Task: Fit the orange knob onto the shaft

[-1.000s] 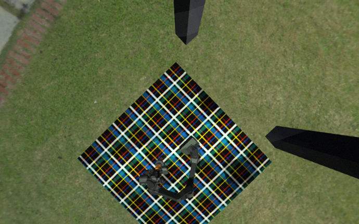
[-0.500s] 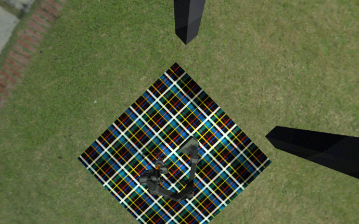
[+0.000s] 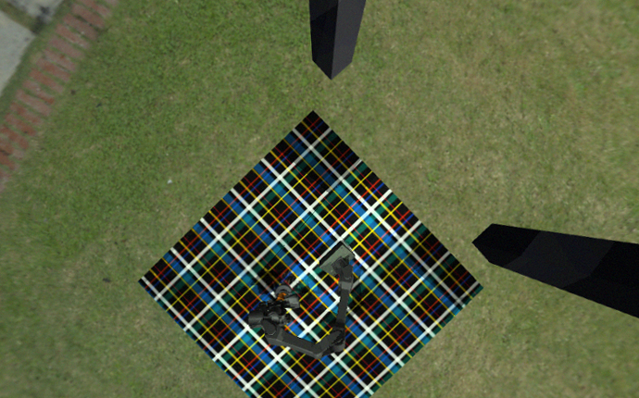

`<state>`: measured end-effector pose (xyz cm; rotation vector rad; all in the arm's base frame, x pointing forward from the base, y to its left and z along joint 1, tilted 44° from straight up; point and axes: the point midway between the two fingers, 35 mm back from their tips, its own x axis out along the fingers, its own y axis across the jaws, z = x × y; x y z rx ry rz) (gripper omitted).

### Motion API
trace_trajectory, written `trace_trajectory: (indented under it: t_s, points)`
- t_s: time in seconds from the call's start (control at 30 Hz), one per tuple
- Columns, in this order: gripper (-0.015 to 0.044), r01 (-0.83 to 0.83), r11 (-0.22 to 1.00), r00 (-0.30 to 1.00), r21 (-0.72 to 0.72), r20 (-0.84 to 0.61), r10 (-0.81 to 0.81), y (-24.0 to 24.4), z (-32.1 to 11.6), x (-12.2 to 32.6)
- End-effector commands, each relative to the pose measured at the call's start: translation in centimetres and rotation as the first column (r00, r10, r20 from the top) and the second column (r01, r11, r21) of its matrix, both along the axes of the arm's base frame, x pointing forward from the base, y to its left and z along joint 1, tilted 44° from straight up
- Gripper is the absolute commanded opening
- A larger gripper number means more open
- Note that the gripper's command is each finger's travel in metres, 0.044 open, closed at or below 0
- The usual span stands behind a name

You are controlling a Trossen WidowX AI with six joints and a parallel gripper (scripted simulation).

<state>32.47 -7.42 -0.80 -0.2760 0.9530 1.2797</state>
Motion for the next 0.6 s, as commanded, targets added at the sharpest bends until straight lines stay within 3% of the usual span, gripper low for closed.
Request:
trace_trajectory:
  t_s: [0.0,0.3,0.57]
  points:
    - [0.0000,-0.002,1.000,1.000,0.002,0.007,0.002,0.00,0.01,0.17]
    - [0.0000,-0.009,1.000,1.000,0.002,0.013,0.009,-0.25,0.37,0.40]
    - [0.0000,-0.154,0.988,0.977,-0.007,0.150,0.153,-0.30,0.41,0.53]
